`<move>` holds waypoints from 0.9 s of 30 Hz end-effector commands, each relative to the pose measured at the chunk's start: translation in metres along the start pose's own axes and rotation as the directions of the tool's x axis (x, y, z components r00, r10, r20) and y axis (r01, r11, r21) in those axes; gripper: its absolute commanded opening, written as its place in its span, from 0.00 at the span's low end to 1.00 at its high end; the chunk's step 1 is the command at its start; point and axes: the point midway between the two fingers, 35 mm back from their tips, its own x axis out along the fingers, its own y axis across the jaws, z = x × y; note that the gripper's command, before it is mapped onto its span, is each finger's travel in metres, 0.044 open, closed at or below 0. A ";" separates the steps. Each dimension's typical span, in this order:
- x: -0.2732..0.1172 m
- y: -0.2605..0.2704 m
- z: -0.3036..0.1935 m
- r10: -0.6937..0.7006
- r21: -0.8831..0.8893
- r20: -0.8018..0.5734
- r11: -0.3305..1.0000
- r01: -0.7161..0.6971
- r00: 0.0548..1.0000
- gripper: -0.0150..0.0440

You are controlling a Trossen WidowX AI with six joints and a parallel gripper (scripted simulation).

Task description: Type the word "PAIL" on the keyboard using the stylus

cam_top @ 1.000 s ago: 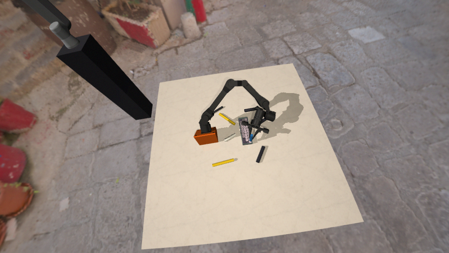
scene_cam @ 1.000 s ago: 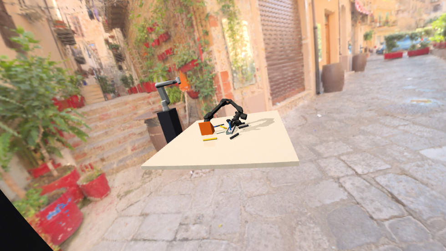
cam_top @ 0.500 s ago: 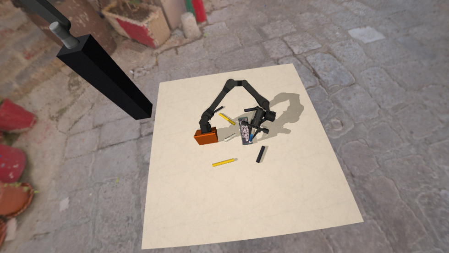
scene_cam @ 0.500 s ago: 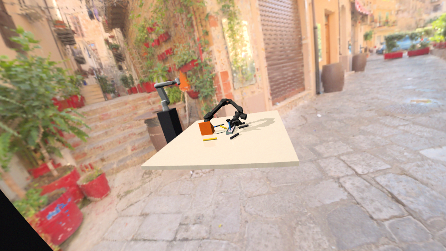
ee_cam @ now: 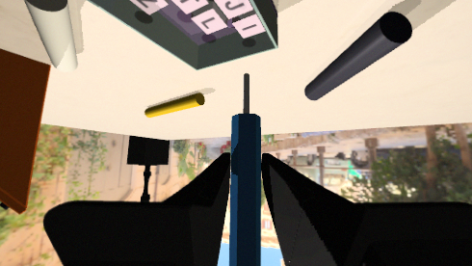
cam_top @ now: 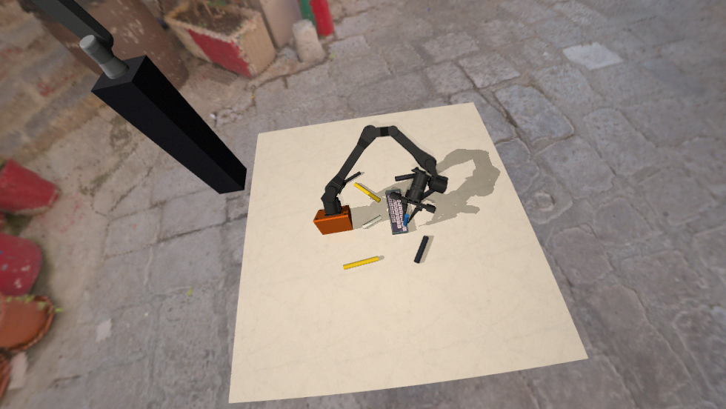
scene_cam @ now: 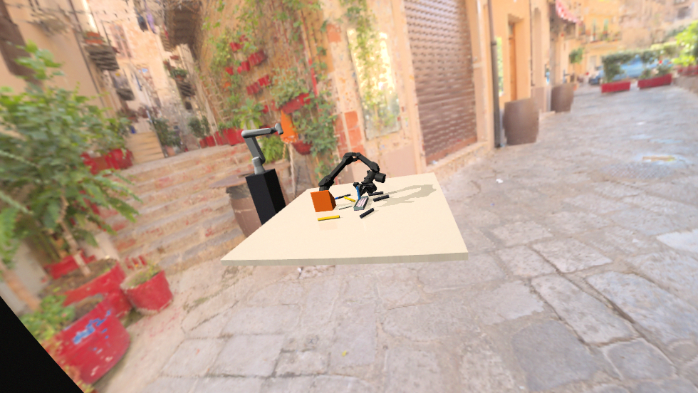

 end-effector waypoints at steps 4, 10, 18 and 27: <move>-0.002 0.000 -0.002 -0.006 -0.003 -0.003 1.000 0.006 1.000 0.39; -0.001 0.002 -0.001 -0.001 0.000 0.000 1.000 0.001 1.000 0.27; -0.005 0.023 -0.003 -0.005 -0.003 -0.002 1.000 0.005 1.000 0.25; 0.002 0.024 0.011 -0.005 -0.004 -0.002 1.000 0.005 1.000 0.25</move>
